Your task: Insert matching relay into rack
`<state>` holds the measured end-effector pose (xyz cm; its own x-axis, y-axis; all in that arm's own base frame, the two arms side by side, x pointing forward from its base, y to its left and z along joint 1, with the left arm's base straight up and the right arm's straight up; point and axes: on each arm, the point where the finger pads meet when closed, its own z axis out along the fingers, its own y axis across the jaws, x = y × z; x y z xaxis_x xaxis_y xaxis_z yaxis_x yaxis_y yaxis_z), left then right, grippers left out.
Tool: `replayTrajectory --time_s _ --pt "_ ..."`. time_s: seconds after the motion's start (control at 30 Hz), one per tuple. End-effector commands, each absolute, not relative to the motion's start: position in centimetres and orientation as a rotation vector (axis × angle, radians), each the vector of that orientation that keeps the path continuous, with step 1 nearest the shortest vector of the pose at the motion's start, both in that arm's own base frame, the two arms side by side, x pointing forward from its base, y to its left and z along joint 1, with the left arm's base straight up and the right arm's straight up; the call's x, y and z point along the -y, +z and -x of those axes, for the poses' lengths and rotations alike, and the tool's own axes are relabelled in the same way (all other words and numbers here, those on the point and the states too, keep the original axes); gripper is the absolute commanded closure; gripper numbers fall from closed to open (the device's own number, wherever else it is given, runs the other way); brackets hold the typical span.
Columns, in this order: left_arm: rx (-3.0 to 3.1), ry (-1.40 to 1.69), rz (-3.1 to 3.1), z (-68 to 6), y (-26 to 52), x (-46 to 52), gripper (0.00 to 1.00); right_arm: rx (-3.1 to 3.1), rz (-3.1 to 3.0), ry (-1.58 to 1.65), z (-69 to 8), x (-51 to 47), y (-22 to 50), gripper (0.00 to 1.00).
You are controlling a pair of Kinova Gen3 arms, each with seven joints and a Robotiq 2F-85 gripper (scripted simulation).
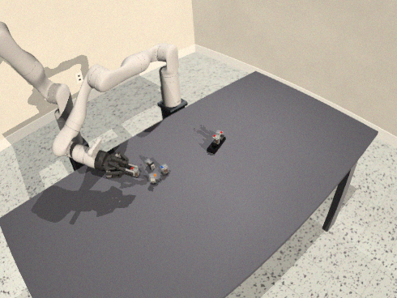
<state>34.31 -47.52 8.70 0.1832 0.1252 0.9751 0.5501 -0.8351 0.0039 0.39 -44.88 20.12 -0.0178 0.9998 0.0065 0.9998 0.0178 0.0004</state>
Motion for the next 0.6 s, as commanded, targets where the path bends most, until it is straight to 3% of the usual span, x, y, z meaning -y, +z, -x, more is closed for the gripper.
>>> replayTrajectory --time_s 0.0,0.57 --pt "0.633 -1.707 2.108 -34.36 8.98 47.70 0.720 2.225 2.218 0.000 -0.14 45.00 20.00 0.002" --pt "0.640 -1.712 2.109 -34.37 8.36 47.73 0.720 2.225 2.218 0.000 -0.14 45.00 20.00 0.002"
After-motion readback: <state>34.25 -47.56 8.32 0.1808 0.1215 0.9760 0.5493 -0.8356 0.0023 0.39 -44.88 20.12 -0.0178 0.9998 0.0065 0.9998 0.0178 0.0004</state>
